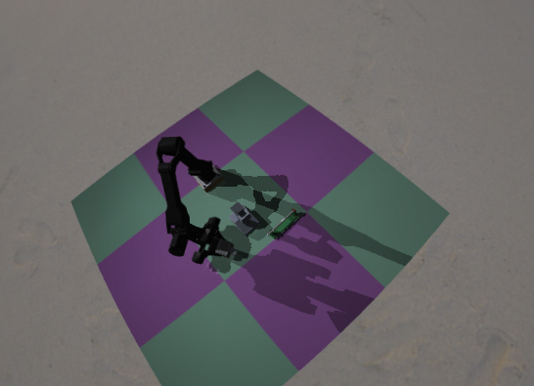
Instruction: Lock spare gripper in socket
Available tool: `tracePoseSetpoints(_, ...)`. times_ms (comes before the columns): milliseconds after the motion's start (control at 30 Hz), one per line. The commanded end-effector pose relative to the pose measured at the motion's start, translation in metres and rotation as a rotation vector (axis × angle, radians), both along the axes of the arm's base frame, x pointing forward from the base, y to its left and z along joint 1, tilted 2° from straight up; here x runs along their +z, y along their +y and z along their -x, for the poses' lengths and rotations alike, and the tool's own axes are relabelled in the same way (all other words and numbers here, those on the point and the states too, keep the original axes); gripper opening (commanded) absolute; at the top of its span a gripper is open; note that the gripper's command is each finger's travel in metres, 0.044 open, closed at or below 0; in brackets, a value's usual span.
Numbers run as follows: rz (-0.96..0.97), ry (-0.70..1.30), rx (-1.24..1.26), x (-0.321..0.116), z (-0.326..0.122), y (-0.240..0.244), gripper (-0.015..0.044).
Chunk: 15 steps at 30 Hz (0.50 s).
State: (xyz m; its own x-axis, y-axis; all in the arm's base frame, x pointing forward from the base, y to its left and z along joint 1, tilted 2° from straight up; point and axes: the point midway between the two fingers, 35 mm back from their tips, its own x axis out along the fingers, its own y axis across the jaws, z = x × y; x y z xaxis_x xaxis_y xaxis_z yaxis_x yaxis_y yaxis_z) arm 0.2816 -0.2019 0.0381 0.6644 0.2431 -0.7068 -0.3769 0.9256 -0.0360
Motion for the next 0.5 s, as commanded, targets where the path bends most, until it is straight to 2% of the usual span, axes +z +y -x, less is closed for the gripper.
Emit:
tracePoseSetpoints(0, 0.017, -0.022, 0.003, 0.025, -0.004, -0.004, 0.0000)
tracePoseSetpoints(467, 0.016, -0.022, 0.003, 0.095, 0.003, 0.006, 0.0000)
